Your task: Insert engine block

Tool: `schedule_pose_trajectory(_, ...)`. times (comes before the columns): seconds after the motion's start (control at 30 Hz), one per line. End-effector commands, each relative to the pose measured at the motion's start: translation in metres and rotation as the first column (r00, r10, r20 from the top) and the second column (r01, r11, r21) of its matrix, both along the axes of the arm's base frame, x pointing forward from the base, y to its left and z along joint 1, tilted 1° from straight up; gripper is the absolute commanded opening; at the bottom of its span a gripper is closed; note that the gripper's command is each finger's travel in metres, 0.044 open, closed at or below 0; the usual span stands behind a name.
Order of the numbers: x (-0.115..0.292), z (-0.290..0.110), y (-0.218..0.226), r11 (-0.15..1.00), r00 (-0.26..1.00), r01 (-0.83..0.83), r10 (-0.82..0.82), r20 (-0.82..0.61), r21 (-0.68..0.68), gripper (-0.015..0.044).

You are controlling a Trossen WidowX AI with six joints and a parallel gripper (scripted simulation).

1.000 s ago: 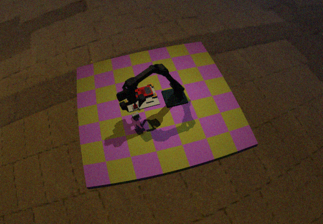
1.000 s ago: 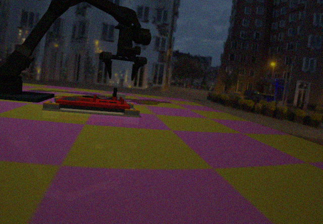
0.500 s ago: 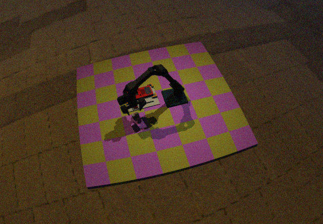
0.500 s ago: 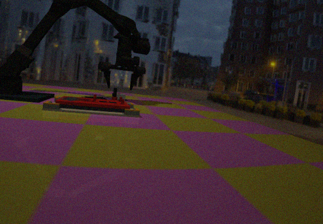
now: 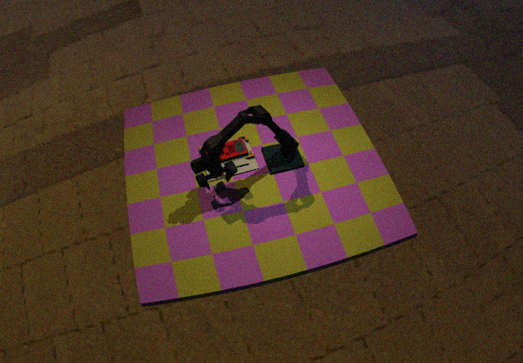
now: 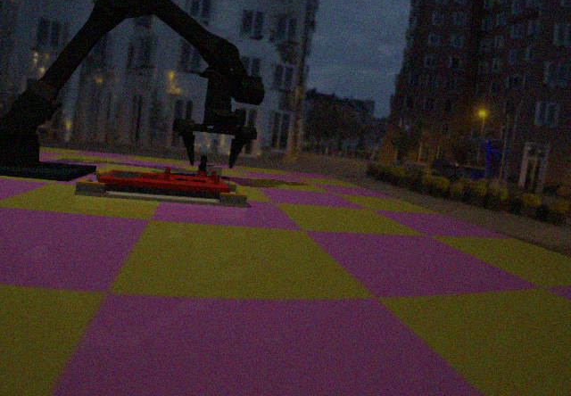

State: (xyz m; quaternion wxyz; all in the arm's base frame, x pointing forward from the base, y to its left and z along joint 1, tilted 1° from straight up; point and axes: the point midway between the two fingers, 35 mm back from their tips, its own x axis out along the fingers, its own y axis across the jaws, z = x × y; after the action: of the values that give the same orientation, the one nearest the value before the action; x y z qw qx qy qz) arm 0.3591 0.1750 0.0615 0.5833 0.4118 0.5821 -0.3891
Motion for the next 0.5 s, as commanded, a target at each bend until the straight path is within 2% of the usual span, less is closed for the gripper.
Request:
schedule_pose_trajectory(0.0,-0.001,-0.01,-0.001,1.0,1.0,0.003,-0.003,-0.006,-0.008,0.044)
schedule_pose_trajectory(0.27,-0.002,-0.02,-0.001,1.0,1.0,0.005,-0.005,-0.007,-0.008,0.044)
schedule_pose_trajectory(0.47,-0.002,-0.02,-0.001,1.0,1.0,0.005,-0.005,-0.007,-0.008,0.0282)
